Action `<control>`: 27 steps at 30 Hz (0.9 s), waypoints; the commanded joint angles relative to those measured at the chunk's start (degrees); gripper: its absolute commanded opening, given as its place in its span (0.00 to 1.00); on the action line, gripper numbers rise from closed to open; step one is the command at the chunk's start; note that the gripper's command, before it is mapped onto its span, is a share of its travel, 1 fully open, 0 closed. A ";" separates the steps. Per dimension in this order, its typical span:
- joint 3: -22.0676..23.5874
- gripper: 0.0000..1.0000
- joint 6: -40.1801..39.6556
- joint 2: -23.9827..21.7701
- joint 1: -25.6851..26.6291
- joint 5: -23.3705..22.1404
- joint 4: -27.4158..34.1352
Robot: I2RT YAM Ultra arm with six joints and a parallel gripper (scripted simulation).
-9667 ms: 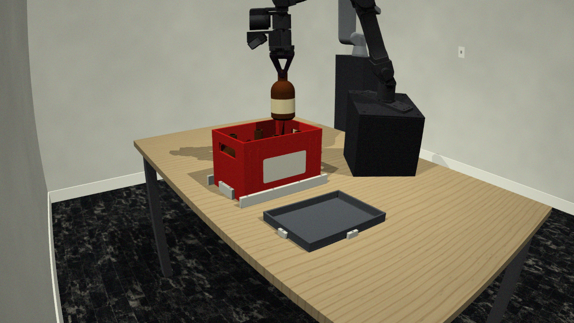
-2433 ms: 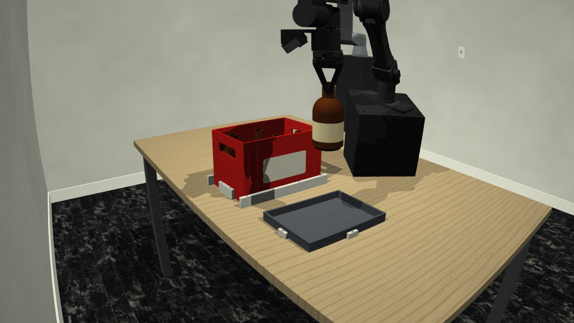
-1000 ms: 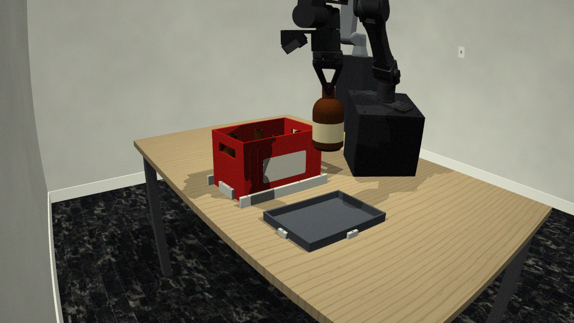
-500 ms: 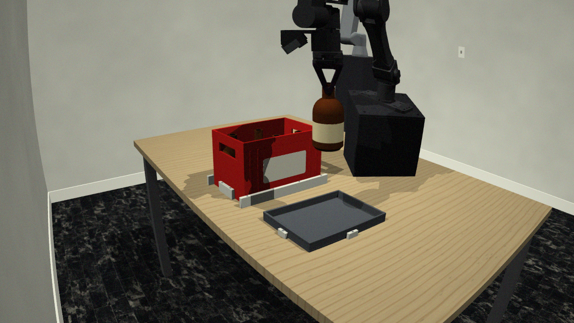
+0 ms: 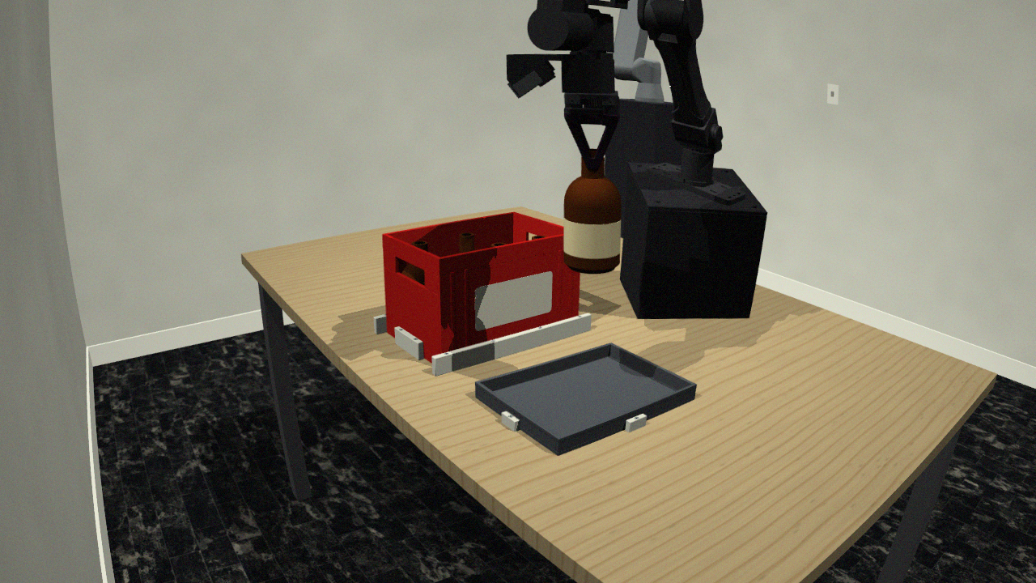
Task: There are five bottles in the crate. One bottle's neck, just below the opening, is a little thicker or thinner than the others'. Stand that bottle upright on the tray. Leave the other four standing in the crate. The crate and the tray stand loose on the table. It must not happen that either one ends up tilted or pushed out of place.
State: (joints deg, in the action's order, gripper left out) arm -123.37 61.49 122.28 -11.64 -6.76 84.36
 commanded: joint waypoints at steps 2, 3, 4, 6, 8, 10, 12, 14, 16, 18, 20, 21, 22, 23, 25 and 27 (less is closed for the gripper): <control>-2.98 0.00 0.34 -1.74 -0.29 0.72 0.83; -2.98 0.00 0.34 -1.74 -0.29 0.72 0.83; -2.98 0.00 0.34 -1.73 -0.29 0.72 0.83; -2.99 0.00 0.37 -1.70 -0.33 0.72 0.83; -3.01 0.00 0.43 -1.57 -0.47 0.72 0.82; -3.04 0.00 0.54 -1.34 -0.69 0.72 0.80; -3.10 0.00 0.64 -0.97 -0.78 0.73 0.79; -3.18 0.00 0.76 -0.51 -0.77 0.76 0.76; -3.18 0.00 0.76 -0.51 -0.77 0.76 0.76; -3.15 0.00 0.91 -1.77 -0.50 0.79 0.71; -3.19 0.00 1.04 -1.71 -1.12 0.78 0.49; -3.25 0.00 1.11 -1.47 -1.25 0.79 0.40; -3.31 0.00 1.19 -1.16 -1.32 0.80 0.31; -3.37 0.00 1.26 -0.86 -1.40 0.81 0.23; -3.48 0.00 1.39 -0.32 -1.33 0.84 0.07; -3.52 0.00 1.50 -0.33 -1.21 0.87 -0.07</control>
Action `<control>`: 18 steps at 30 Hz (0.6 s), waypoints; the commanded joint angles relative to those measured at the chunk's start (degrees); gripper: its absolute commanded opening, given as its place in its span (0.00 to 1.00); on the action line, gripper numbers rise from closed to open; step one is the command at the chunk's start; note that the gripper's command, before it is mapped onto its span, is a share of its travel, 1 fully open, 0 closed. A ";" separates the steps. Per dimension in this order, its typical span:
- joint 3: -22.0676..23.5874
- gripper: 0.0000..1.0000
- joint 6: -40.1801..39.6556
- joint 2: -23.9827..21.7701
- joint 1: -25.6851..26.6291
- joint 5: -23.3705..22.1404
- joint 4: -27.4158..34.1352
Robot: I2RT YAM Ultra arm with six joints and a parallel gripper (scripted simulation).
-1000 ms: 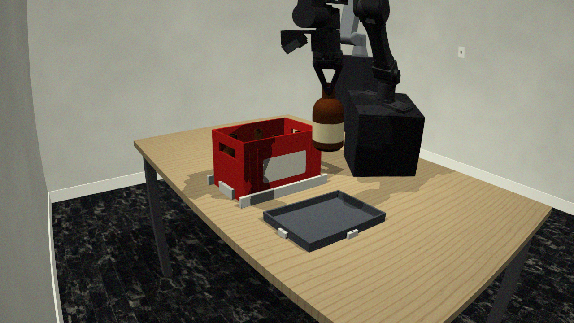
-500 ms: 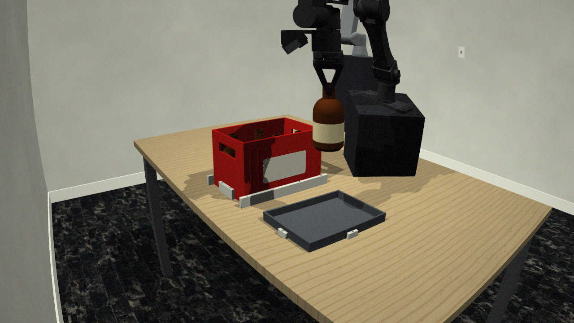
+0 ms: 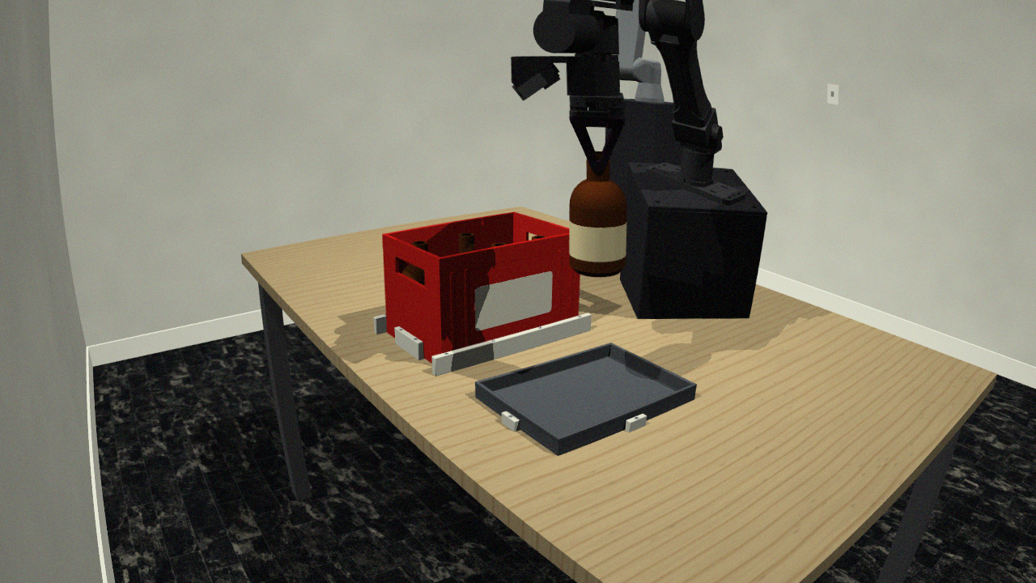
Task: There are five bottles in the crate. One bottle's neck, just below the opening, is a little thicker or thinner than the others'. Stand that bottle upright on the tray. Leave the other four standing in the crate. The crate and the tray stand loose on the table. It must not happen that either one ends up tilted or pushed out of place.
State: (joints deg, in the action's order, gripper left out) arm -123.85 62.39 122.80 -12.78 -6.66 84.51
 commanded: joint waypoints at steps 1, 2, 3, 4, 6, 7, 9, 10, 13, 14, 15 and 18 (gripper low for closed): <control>-3.02 0.00 0.64 -1.14 -0.14 0.76 -0.29; -2.97 0.00 0.68 -1.55 -0.25 0.76 -0.36; -2.94 0.00 0.70 -1.75 -0.36 0.76 -0.37; -2.95 0.00 0.72 -1.73 -0.44 0.76 -0.37; -2.95 0.00 0.72 -1.73 -0.44 0.76 -0.37; -2.97 0.00 0.64 -1.67 -0.38 0.78 -0.34; -2.98 0.00 0.64 -1.62 -0.34 0.78 -0.35; -2.98 0.00 0.64 -1.62 -0.32 0.78 -0.35; -2.98 0.00 0.64 -1.62 -0.32 0.78 -0.35; -2.98 0.00 0.64 -1.62 -0.32 0.78 -0.35; -2.98 0.00 0.64 -1.62 -0.32 0.78 -0.35; -2.98 0.00 0.64 -1.62 -0.32 0.78 -0.35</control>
